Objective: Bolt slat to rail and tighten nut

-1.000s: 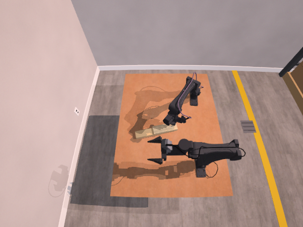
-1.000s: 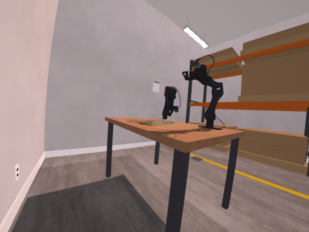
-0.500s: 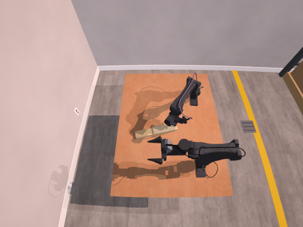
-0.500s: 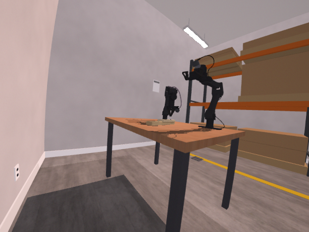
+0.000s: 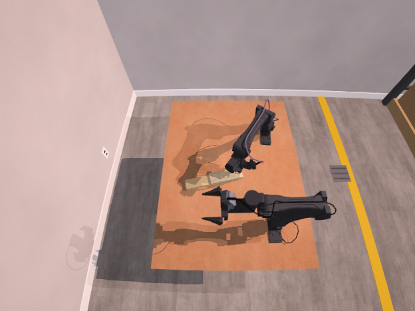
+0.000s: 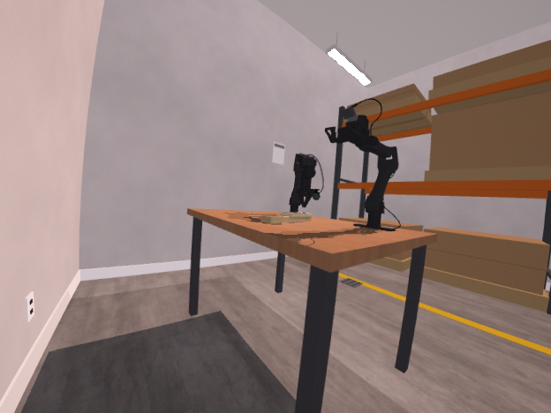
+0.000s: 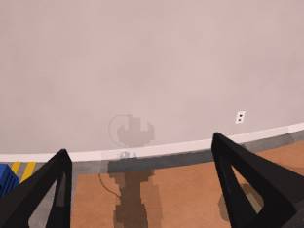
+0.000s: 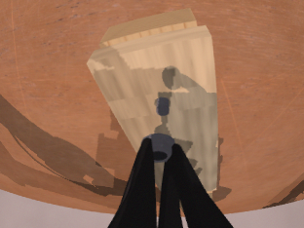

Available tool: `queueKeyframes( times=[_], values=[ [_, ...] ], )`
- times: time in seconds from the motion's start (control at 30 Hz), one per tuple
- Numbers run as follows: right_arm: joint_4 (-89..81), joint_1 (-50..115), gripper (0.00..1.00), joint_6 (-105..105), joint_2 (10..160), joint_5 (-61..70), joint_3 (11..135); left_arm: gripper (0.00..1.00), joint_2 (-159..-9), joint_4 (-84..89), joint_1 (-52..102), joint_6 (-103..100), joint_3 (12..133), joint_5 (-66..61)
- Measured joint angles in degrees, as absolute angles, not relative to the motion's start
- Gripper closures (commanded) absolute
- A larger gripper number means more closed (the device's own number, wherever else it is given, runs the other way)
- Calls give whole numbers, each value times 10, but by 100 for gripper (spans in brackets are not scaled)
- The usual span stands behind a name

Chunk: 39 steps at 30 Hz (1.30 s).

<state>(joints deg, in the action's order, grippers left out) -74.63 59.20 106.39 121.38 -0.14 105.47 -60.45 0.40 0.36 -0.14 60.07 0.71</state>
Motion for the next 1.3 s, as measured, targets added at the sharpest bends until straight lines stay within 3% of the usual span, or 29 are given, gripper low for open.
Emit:
queueKeyframes(
  times=[1.3],
  values=[
    [-705,592,88,1064,1214,-1,1024,0,-604,4,4,-1,601,7]
  ],
)
